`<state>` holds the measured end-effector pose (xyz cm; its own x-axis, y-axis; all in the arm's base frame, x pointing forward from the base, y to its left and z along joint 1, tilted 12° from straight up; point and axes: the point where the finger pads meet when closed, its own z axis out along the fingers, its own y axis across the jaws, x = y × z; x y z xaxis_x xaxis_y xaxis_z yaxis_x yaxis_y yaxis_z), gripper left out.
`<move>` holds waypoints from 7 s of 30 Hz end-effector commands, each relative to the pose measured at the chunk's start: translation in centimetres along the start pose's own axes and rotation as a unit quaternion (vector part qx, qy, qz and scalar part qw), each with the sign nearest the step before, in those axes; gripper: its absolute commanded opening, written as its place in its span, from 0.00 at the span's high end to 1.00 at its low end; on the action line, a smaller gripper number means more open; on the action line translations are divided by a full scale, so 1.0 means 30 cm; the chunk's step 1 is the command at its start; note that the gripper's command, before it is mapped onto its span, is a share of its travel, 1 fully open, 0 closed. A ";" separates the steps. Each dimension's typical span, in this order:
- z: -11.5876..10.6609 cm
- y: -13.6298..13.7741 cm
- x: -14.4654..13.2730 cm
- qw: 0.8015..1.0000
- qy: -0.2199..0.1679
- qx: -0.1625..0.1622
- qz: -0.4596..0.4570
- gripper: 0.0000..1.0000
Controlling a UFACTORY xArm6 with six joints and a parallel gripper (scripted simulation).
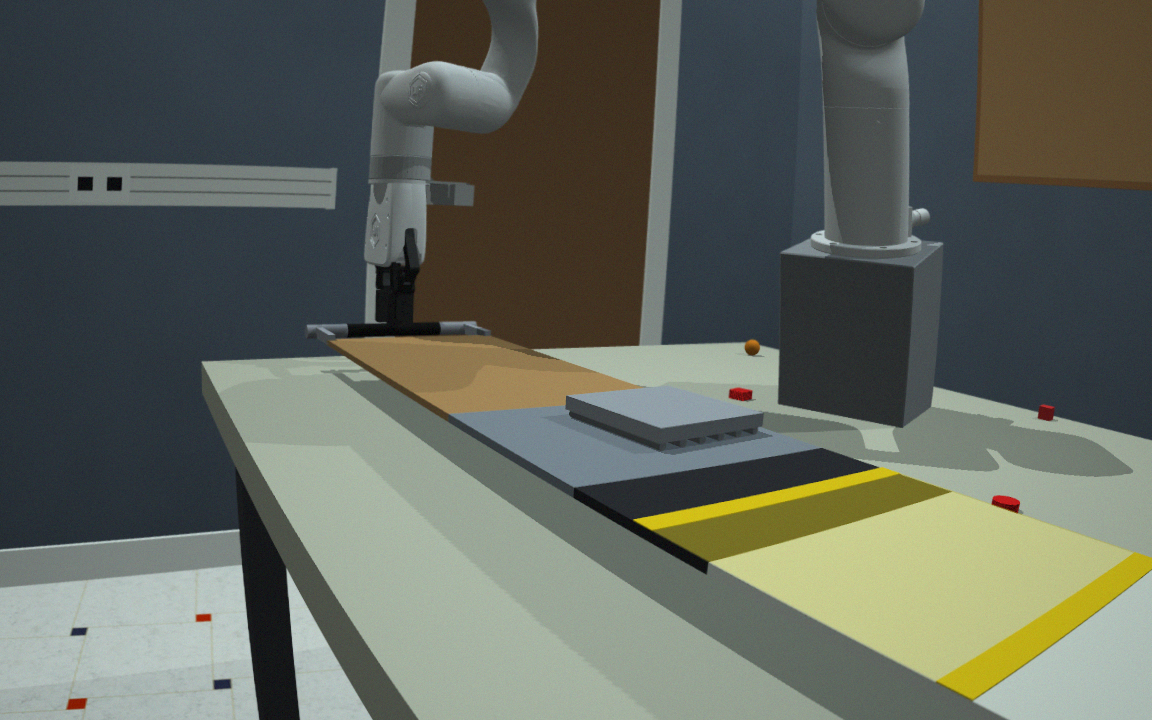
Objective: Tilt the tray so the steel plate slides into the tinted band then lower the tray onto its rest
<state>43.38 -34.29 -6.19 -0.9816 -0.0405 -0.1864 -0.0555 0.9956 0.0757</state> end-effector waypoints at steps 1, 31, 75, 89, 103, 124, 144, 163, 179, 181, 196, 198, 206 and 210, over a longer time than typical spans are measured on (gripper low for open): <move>0.005 -0.006 -0.006 1.000 -0.002 0.002 0.000 0.59; 0.117 -0.006 -0.007 1.000 -0.002 0.002 0.000 0.59; 0.117 -0.006 -0.007 1.000 -0.002 0.002 0.000 1.00; -0.014 -0.002 -0.006 1.000 -0.002 0.002 0.000 1.00; -0.223 0.016 -0.005 1.000 -0.002 0.002 0.000 1.00; -0.378 0.038 -0.005 1.000 -0.002 0.002 0.000 1.00; -0.360 0.035 -0.005 1.000 -0.002 0.002 0.000 1.00; -0.397 0.042 -0.005 1.000 -0.002 0.002 0.000 1.00; -0.447 0.051 -0.004 1.000 -0.002 0.002 0.000 1.00; -0.459 0.053 -0.004 1.000 -0.002 0.002 0.000 1.00; -0.502 0.062 -0.004 1.000 -0.002 0.002 0.000 1.00; -0.513 0.064 -0.004 1.000 -0.002 0.002 0.000 1.00; -0.524 0.066 -0.004 1.000 -0.002 0.002 0.000 1.00; -0.535 0.069 -0.004 1.000 -0.002 0.002 0.000 1.00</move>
<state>40.38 -33.42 9.15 -0.9818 -0.0406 -0.1855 -0.0558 0.9955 0.0772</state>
